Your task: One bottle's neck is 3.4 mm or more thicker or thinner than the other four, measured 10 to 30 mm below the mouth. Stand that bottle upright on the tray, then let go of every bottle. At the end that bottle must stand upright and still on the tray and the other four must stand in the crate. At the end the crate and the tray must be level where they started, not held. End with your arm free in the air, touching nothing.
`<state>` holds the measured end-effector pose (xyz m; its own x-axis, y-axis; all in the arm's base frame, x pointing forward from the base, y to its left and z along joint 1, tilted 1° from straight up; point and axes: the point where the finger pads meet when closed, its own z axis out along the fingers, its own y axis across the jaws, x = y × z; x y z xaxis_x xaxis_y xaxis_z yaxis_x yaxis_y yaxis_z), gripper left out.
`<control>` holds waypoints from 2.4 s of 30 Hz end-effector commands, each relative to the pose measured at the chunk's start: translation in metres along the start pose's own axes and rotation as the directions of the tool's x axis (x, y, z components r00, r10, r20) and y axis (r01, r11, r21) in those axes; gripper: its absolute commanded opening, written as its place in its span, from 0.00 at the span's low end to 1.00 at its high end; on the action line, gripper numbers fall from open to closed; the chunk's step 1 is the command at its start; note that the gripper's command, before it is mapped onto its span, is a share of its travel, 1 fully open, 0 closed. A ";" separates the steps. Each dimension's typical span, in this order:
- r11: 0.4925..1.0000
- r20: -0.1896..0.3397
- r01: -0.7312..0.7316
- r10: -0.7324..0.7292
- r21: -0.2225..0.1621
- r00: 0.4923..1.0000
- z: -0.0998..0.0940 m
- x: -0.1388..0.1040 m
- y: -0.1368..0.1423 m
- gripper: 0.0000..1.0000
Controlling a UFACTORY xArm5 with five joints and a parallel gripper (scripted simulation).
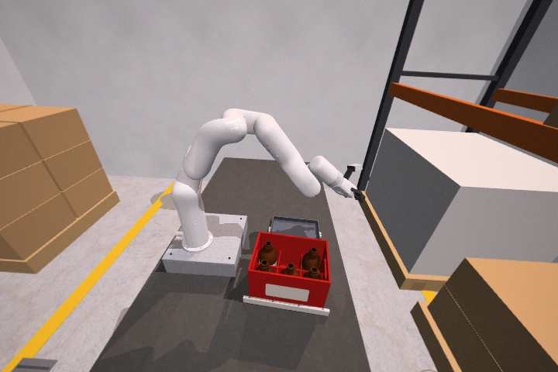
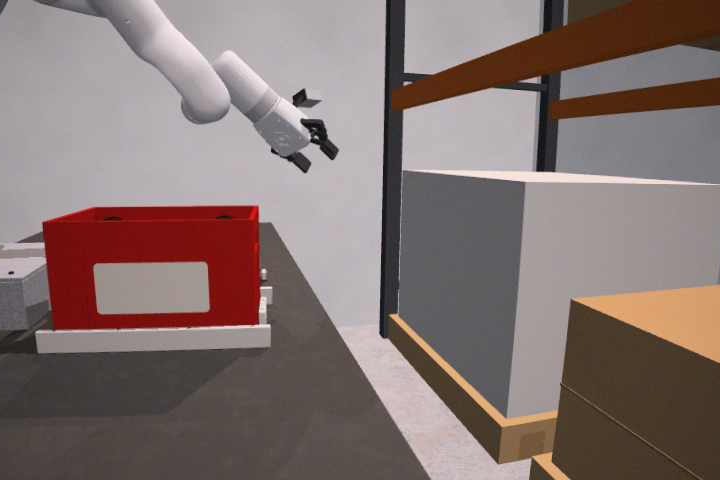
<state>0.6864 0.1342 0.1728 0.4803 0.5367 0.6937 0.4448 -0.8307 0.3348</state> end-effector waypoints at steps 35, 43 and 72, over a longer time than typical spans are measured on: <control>0.633 0.413 -0.691 0.766 -0.349 0.493 -0.141 -0.208 0.131 1.00; 0.464 0.415 -0.746 0.868 -0.477 0.274 -0.187 -0.252 0.136 1.00; 0.135 0.323 -0.710 0.937 -0.691 -0.136 -0.272 -0.320 0.121 0.00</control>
<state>0.3806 -0.1780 0.1632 0.5973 -0.8020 0.0108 -0.8020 -0.5973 -0.0058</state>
